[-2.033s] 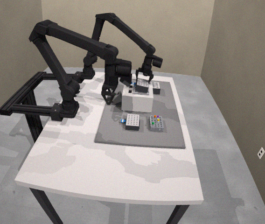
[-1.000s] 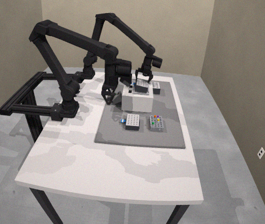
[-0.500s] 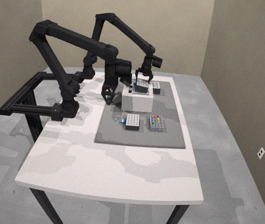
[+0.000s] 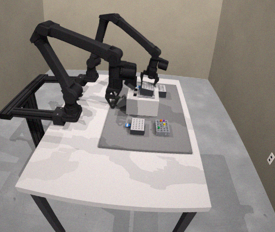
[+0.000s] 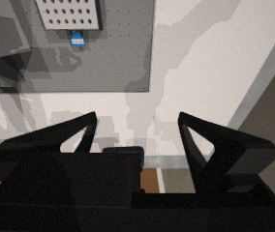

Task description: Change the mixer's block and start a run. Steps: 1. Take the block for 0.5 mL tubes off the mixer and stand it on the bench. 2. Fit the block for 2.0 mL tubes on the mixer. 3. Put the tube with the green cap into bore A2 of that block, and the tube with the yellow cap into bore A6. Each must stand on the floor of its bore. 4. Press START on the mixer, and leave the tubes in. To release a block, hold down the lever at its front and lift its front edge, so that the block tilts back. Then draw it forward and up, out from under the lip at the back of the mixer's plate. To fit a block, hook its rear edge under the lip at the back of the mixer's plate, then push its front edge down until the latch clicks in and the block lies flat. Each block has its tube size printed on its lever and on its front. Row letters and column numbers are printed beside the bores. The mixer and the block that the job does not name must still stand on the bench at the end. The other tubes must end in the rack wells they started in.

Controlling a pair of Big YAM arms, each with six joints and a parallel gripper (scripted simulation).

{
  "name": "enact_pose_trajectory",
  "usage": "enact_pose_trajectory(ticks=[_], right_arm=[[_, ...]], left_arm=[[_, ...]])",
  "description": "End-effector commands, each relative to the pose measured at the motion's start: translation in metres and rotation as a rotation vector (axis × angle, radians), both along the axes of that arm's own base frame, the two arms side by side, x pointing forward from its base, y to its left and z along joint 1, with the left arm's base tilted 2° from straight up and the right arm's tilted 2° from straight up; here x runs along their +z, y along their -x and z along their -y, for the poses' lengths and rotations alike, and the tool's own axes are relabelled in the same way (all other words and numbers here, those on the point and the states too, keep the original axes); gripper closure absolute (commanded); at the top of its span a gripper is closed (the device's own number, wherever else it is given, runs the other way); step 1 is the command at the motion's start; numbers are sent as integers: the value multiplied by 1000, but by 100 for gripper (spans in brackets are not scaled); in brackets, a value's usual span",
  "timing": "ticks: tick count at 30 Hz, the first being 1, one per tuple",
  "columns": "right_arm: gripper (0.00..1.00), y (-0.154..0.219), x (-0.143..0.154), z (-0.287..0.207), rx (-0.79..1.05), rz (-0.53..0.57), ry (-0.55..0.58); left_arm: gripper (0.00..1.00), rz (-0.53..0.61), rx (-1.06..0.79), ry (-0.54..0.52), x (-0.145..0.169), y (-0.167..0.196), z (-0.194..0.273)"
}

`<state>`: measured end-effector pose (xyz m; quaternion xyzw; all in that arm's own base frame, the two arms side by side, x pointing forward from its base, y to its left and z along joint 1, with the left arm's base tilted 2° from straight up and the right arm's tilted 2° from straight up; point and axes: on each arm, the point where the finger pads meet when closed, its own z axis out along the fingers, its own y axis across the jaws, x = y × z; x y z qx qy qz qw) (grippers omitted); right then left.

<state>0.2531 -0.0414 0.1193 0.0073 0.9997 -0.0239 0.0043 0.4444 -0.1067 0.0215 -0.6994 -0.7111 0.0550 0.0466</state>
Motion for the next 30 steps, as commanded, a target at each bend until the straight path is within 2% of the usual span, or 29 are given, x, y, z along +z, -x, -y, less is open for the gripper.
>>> enact_pose_trajectory(ticks=[1,19,30], right_arm=[[0,-12,13,0,16,28,8],[0,-13,14,0,17,29,8],[0,-13,14,0,17,29,7]], left_arm=[[100,154,-4,44,60,-50,10],[100,165,-3,46,64,-55,11],[100,117,-2,36,52,-37,7]])
